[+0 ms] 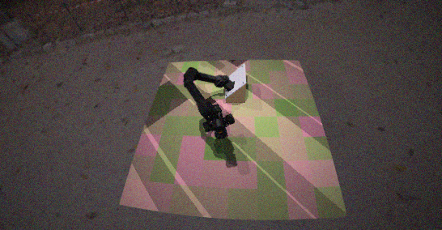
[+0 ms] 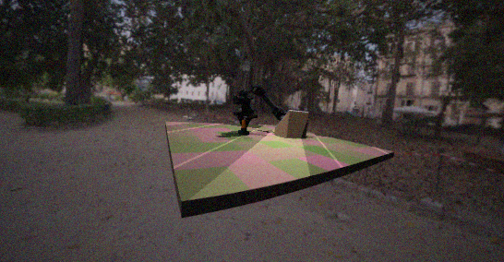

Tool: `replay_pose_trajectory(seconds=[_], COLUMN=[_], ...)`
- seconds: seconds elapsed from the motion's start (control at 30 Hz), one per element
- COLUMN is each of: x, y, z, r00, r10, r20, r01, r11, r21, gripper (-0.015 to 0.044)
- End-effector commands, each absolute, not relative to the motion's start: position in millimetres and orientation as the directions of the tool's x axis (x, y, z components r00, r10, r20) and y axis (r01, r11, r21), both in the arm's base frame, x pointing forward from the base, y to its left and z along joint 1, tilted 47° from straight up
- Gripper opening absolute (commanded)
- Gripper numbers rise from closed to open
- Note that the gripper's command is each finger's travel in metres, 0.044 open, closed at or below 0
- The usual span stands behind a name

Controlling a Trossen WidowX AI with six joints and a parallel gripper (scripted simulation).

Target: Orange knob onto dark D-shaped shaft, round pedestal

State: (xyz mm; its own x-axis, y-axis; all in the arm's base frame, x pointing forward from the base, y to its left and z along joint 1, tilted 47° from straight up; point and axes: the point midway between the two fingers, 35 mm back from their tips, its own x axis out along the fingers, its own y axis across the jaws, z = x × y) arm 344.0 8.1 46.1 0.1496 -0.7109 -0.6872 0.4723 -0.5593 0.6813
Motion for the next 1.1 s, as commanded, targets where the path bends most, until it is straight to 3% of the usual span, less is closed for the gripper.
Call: replay_pose_trajectory(seconds=[0.0, 0.23, 0.47, 0.67, 1.07], x=[344.1, 344.1, 344.1, 329.5, 330.0], y=[8.3, 8.3, 10.6, 73.0, 77.3], z=[46.3, 46.3, 48.3, 109.9, 109.9], r00=[0.15, 0.15, 0.151, 0.187, 0.189], r10=[-0.71, -0.71, -0.709, -0.664, -0.66], r20=[-0.688, -0.688, -0.689, -0.724, -0.727], r01=[0.475, 0.475, 0.476, 0.505, 0.509], r11=[-0.558, -0.558, -0.559, -0.567, -0.567], r21=[0.68, 0.68, 0.679, 0.65, 0.648], gripper=[0.0263, 0.044, 0.044, 0.044, 0.044])
